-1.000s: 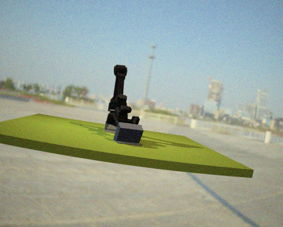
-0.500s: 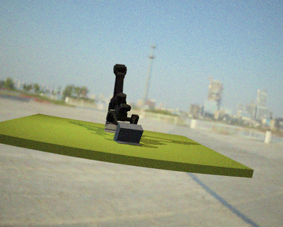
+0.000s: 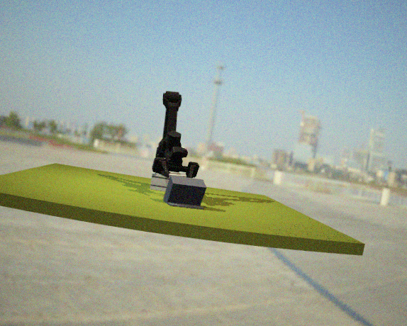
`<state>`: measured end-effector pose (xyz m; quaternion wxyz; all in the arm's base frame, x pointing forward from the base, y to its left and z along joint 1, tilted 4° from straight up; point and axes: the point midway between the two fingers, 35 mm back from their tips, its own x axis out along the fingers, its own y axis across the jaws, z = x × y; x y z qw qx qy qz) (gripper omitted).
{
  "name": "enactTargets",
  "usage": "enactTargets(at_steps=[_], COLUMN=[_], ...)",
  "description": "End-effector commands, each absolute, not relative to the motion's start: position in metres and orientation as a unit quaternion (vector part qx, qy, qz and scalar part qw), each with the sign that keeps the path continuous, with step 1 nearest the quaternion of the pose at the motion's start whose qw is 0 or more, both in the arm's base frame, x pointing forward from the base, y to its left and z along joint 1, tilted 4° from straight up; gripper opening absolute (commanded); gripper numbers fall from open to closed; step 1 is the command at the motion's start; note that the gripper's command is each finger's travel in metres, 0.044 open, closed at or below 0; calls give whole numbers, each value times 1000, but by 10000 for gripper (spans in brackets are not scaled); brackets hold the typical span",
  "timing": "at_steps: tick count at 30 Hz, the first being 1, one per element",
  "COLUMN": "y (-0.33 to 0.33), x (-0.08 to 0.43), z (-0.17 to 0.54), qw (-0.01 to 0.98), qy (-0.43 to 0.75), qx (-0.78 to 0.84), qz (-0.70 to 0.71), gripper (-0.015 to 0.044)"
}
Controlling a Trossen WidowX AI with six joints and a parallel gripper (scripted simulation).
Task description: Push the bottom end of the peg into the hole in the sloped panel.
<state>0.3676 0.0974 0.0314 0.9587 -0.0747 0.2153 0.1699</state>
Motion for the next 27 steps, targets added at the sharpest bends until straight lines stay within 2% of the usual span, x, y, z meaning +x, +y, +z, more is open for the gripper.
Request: enactTargets(at_steps=[1, 27], y=[97, 90], x=[363, 346], z=[32, 44], qw=[958, 958], qy=[218, 218], qx=[-76, -76], qz=[172, 171], gripper=[440, 440])
